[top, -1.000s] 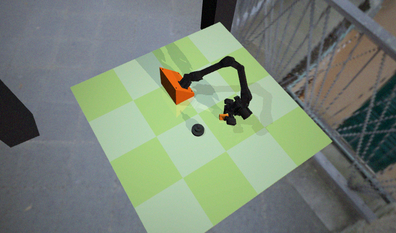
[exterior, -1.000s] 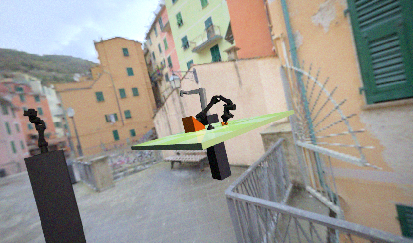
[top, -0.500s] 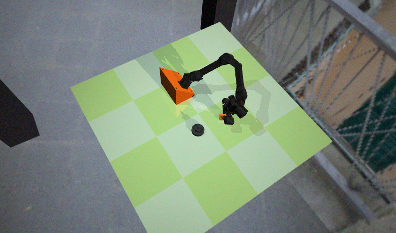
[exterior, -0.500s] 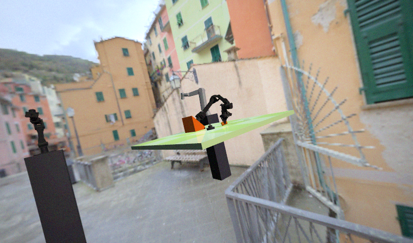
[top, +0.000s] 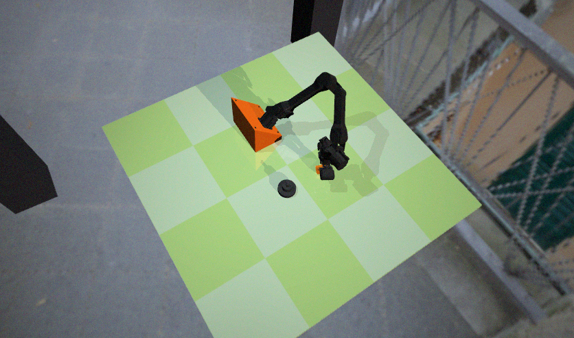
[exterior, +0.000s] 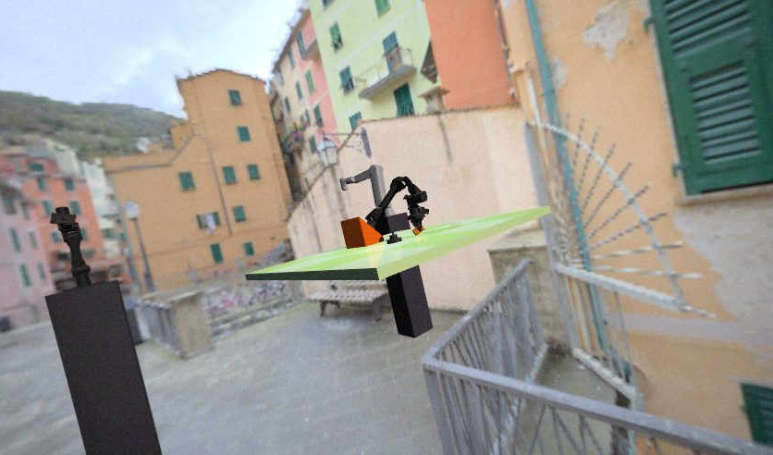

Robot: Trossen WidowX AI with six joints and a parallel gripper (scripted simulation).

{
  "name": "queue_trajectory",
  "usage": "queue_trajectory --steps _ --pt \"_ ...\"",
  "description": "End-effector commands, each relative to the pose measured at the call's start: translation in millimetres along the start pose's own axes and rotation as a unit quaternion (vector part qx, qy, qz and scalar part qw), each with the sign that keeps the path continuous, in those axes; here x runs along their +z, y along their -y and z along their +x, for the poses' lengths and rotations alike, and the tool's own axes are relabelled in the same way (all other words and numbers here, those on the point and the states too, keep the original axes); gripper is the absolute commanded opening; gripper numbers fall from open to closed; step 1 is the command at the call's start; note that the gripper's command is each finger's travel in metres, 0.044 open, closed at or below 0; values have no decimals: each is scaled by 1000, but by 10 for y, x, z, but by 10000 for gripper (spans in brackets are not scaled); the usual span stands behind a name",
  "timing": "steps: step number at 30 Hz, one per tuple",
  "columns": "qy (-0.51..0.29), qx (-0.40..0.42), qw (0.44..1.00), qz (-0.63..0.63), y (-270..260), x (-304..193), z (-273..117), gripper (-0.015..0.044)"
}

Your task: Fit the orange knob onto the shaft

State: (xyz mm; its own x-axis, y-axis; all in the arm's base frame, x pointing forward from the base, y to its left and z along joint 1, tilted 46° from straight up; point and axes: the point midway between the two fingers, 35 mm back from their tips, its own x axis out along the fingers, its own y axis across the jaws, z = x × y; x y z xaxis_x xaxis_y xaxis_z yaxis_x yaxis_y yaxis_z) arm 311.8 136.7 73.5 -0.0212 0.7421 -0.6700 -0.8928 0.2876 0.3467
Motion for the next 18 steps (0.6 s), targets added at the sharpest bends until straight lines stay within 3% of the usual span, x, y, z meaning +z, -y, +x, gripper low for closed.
queue_trajectory --steps 1,18 --pt "31 0 1000 -3 -5 -46 -20 181" --pt "142 -1 990 -2 -2 -187 -55 181"
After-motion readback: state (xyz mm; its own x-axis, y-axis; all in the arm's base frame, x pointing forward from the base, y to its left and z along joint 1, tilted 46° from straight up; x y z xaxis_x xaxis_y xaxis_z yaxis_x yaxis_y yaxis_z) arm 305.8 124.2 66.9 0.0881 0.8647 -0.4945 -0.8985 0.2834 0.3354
